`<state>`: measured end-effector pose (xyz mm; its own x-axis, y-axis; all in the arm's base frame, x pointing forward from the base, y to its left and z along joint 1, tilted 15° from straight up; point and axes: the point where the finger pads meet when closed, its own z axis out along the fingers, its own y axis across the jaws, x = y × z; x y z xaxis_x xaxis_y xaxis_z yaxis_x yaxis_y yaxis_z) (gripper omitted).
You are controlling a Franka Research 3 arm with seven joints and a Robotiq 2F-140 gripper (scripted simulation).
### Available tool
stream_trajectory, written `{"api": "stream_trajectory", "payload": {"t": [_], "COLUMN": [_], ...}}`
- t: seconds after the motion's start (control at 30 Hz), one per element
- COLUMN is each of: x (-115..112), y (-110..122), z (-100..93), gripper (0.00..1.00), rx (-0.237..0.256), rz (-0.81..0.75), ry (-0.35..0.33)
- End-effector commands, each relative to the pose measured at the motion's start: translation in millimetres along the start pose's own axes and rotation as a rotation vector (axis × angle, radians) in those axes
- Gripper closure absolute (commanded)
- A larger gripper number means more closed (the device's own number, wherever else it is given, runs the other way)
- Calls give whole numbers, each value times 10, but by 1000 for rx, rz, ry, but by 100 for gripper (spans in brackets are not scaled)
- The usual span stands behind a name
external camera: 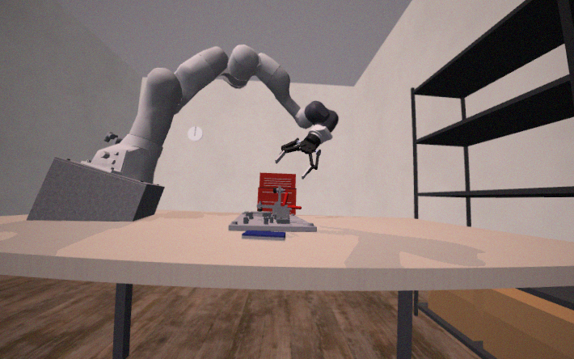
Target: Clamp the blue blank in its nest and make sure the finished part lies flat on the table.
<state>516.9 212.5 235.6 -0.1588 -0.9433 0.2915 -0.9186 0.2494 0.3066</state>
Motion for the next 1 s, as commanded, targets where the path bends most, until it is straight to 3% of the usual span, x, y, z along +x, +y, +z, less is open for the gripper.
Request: {"api": "stream_trajectory", "payload": {"t": [0.0, 0.07, 0.43, 0.47, 0.67, 0.7, 0.9, 0.93, 0.97], "x": [2, 68, 139, 215, 215, 294, 294, 375, 375], "y": [-78, -90, -100, -106, -106, -109, -109, -106, -106], "z": [-33, -37, -37, -33, -33, -24, -24, -8, -8], "gripper": [0, 0, 0, 0, 0, 0, 0, 0, 0], "rx": [34, 57, 83, 110, 110, 139, 139, 170, 170], "rz": [-106, -163, -225, -292, -292, -363, -363, -437, -437], "ry": [-13, -20, -26, -31, -31, -35, -35, -37, -37]}}
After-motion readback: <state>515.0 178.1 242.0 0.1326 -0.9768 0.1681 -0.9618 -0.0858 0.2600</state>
